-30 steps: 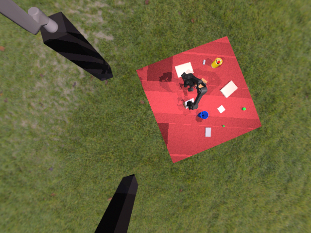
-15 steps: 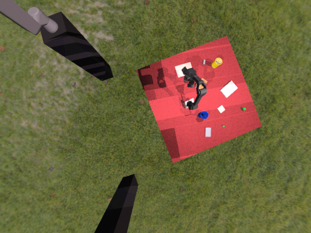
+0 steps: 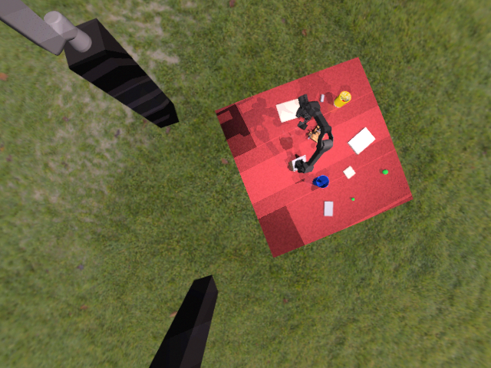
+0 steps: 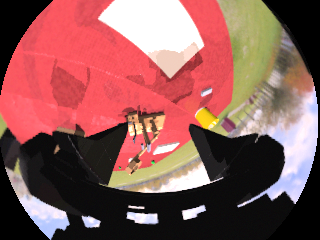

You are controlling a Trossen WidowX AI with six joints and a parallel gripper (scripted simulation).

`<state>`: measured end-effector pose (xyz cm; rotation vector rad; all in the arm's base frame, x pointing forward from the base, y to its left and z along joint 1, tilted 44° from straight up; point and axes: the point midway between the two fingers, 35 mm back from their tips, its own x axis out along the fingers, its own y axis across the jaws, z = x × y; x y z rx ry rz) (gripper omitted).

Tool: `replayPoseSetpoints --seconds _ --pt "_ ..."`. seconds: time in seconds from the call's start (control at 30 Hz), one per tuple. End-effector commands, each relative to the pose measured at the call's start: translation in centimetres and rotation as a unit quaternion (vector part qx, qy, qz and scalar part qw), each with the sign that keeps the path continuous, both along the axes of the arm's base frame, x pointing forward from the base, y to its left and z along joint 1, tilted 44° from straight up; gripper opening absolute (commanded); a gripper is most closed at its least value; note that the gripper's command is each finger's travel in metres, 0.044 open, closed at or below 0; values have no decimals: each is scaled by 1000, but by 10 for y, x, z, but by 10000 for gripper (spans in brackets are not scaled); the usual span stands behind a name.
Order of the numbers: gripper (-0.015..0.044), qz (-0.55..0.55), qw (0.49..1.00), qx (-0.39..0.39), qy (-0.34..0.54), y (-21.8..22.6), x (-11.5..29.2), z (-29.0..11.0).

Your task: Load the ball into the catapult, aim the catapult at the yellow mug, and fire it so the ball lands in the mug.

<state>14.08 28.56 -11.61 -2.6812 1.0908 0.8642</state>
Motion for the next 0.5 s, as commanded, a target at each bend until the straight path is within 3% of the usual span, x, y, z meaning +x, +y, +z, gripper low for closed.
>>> replayPoseSetpoints --seconds 0.0,0.47 --pt "440 -31 998 47 -14 11 10 -1" --pt "440 -150 959 228 -79 58 61 7"
